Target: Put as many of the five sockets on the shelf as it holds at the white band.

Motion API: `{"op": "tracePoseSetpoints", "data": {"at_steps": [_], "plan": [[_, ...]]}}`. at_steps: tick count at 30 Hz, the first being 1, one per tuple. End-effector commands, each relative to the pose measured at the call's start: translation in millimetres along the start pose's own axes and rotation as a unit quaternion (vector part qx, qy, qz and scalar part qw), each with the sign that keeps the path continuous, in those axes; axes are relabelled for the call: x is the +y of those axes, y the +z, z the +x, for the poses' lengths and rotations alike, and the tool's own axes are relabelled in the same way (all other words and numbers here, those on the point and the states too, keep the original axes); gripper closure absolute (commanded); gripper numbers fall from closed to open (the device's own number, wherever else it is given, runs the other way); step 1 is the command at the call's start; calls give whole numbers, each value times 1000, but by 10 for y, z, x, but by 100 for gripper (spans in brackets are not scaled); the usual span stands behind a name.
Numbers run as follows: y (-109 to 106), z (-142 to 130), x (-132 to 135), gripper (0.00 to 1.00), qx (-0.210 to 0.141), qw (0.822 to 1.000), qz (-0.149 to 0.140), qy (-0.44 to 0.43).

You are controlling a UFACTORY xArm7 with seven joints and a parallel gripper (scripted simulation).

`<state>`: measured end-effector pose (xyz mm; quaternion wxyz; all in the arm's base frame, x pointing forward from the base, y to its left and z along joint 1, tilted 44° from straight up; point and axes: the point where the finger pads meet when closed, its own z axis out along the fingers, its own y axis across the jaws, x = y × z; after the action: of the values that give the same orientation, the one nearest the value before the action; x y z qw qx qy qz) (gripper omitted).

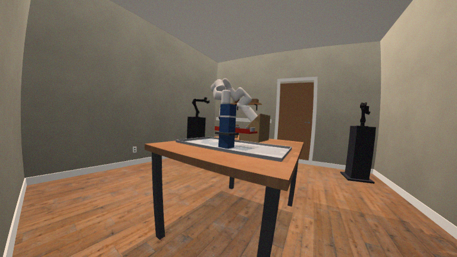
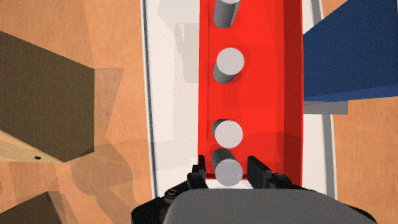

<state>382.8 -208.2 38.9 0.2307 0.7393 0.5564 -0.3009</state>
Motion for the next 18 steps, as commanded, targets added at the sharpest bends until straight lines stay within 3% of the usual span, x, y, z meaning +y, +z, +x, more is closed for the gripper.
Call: {"op": "tracePoseSetpoints", "data": {"at_steps": [1,17,18], "plan": [[2,11,20,39,1,1000,-3,0],[36,12,23,39,1,1000,-3,0],[36,12,23,100,1,1000,-3,0]]}}
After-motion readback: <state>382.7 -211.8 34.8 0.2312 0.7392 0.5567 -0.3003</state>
